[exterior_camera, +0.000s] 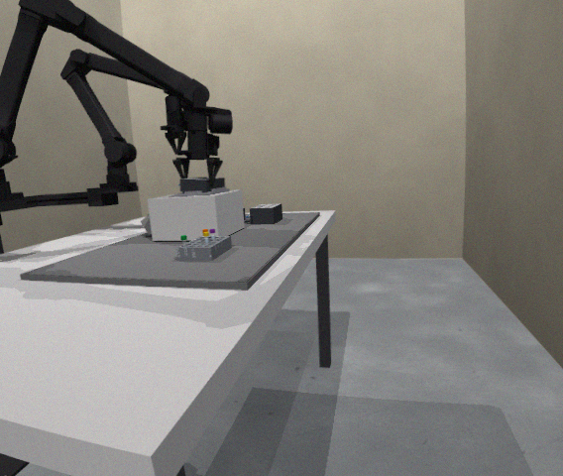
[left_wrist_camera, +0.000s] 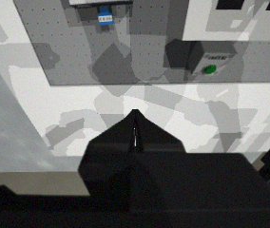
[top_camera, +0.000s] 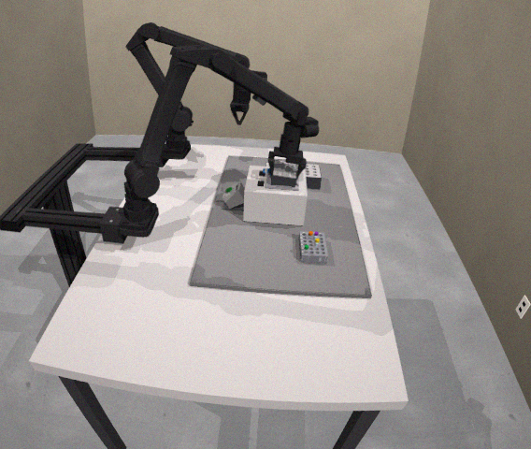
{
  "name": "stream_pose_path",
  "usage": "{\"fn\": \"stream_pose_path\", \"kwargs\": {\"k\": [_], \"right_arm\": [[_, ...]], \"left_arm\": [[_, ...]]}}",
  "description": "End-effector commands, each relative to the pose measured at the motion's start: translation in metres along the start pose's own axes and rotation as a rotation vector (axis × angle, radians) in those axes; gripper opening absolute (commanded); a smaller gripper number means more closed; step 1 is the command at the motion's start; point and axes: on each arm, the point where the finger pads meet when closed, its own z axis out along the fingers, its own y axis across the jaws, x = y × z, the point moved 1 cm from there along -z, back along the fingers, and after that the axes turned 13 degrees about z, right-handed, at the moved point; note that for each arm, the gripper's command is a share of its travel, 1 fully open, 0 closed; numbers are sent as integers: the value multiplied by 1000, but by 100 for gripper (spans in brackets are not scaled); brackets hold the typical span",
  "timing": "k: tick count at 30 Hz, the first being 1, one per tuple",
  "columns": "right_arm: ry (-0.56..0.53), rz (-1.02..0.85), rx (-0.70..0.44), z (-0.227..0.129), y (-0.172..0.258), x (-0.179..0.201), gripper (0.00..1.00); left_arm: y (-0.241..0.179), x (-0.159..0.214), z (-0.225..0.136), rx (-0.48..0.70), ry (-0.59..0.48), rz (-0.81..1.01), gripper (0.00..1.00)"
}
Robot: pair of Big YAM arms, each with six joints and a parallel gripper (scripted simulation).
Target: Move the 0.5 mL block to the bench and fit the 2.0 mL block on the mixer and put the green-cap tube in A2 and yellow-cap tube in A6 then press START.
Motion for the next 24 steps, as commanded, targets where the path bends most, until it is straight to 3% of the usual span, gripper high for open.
{"fn": "stream_pose_path", "kwargs": {"k": [1,24], "right_arm": [[-10,-44,-12,-23,14,0,0],[-7,-25,-3,-25,5,6,0]], "left_arm": [[6,-22,-21,-24,-67,13,0],[7,-23,-22,-25,-72,13,0]]}}
